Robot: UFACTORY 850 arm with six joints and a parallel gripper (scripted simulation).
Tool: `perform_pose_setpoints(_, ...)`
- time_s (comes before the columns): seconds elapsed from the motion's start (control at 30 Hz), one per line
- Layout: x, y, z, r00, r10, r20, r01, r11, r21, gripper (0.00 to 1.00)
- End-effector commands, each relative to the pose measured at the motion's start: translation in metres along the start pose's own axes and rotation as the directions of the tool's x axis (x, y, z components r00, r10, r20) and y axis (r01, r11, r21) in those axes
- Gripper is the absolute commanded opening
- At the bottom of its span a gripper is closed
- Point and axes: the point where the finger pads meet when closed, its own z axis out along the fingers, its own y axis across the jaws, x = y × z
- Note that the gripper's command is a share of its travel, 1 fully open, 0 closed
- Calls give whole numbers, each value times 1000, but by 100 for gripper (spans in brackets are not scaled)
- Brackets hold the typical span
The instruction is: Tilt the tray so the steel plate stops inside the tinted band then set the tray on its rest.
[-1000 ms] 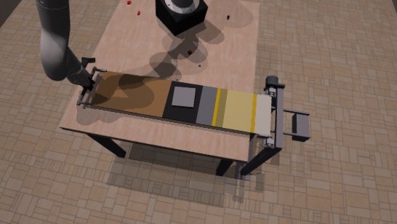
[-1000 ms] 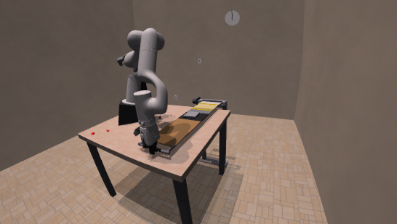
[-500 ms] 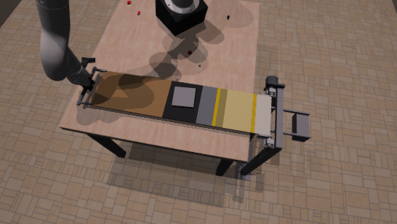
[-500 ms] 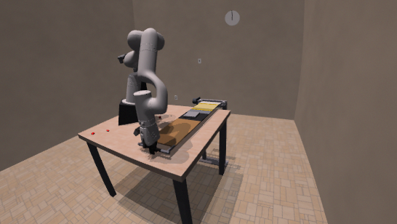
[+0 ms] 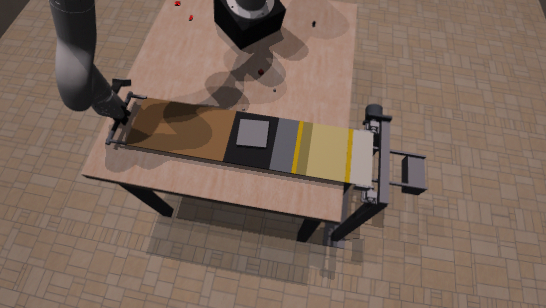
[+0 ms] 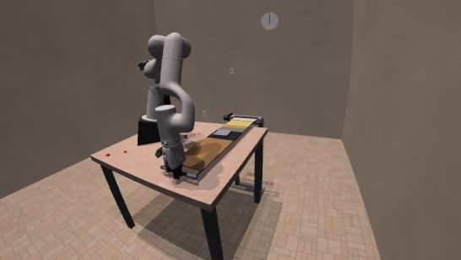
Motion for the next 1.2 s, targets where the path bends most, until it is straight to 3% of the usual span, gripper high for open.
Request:
perform_pose_setpoints(0.0, -1, -1, -1, 1000, 0, 2, 0, 1000, 1, 0)
perform_pose_setpoints(0.5, -1, 3, -79, 1000, 0, 2, 0, 1000, 1, 0)
perform_pose_setpoints(0.57, -1, 3, -79, 1000, 0, 2, 0, 1000, 1, 0)
perform_pose_setpoints(0.6, -1, 5, -96, 1000, 0, 2, 0, 1000, 1, 0)
perform_pose_setpoints(1.17, -1, 13, -153, 1000, 0, 2, 0, 1000, 1, 0)
